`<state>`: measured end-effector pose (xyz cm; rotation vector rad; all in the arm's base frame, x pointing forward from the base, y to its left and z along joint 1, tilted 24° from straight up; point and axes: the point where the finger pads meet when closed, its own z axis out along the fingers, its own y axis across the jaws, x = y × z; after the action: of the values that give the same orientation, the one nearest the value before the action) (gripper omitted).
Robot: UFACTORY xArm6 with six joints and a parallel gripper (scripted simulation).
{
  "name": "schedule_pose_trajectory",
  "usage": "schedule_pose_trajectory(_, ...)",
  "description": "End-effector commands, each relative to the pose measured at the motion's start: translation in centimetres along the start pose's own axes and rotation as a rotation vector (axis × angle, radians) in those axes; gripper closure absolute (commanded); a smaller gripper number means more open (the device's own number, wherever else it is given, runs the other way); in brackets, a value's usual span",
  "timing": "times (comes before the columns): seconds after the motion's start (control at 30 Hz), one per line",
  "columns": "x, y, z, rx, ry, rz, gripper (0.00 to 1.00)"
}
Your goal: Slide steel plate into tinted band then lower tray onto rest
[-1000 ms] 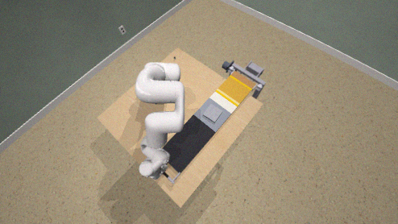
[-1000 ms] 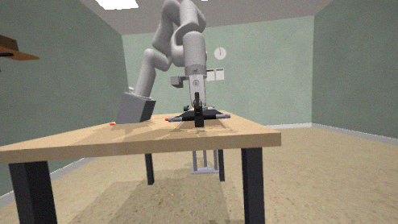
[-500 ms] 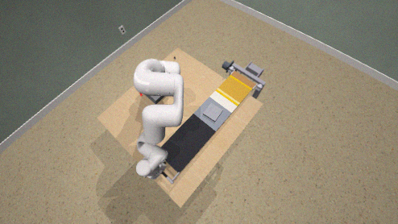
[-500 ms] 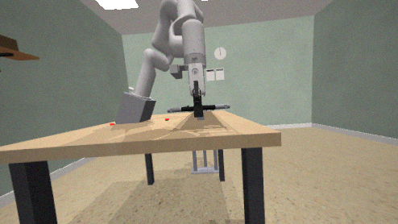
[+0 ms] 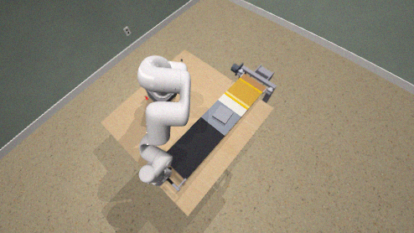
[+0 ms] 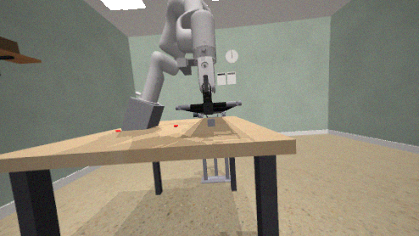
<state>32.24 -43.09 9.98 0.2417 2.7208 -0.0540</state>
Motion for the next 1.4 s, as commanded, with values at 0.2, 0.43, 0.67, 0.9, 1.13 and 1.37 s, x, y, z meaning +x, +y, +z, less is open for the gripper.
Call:
schedule_pose_trajectory(0.2, -0.1, -0.3, 2.5, 0.003, -0.003, -0.001, 1.00)
schedule_pose_trajectory(0.43, -0.1, -0.1, 0.3, 0.003, -0.003, -0.001, 1.00)
schedule_pose_trajectory(0.67, -0.1, -0.1, -0.4, 0.003, -0.003, -0.001, 1.00)
schedule_pose_trajectory(0.9, -0.1, -0.1, -0.6, 0.003, -0.003, -0.001, 1.00)
schedule_pose_trajectory(1.13, -0.1, -0.1, -0.4, 0.003, -0.003, -0.001, 1.00)
schedule_pose_trajectory(1.37, -0.1, 0.0, -1.6, 0.003, -0.003, -0.001, 1.00)
